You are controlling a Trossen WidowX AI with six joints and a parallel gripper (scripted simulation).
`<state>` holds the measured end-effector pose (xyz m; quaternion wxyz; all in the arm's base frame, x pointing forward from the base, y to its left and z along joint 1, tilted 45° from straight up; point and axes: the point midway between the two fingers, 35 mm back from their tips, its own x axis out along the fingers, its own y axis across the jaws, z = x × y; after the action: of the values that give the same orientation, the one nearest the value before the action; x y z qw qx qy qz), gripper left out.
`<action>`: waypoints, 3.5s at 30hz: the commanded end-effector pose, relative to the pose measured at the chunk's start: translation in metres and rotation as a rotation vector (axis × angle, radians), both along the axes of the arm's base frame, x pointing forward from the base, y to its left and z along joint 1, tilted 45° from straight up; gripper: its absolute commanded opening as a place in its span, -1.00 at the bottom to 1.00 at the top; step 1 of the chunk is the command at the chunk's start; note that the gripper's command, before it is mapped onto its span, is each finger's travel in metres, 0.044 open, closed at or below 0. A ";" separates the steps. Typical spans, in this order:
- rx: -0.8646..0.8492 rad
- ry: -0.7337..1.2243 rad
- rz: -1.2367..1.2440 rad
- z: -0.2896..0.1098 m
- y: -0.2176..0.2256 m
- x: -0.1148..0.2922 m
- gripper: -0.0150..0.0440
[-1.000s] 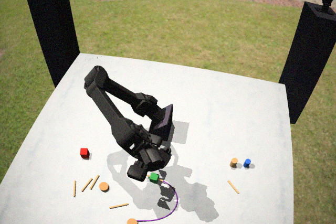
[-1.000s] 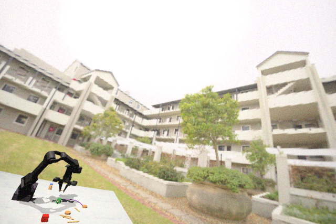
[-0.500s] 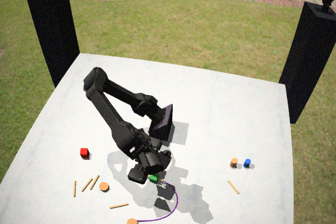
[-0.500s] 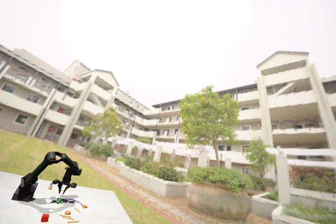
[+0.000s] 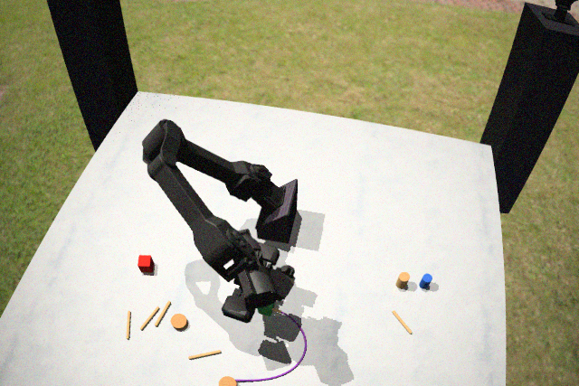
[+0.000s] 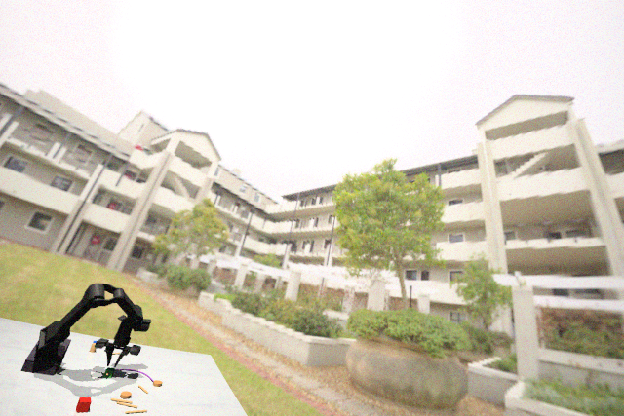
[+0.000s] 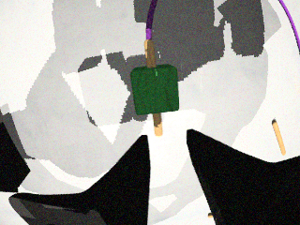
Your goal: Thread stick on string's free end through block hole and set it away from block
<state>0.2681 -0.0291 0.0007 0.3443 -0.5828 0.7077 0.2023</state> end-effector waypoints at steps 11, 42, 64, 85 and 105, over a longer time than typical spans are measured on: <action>-0.007 0.007 0.004 -0.016 -0.017 -0.004 -0.08; 0.047 -0.013 0.000 -0.025 -0.029 -0.008 -0.49; 0.073 -0.029 0.003 -0.016 -0.038 -0.012 -0.49; 0.069 -0.037 -0.001 0.003 -0.059 -0.022 -0.49; 0.065 -0.045 -0.013 0.023 -0.078 -0.027 -0.49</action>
<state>0.2407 -0.1039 0.0201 0.3815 -0.5700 0.6966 0.2105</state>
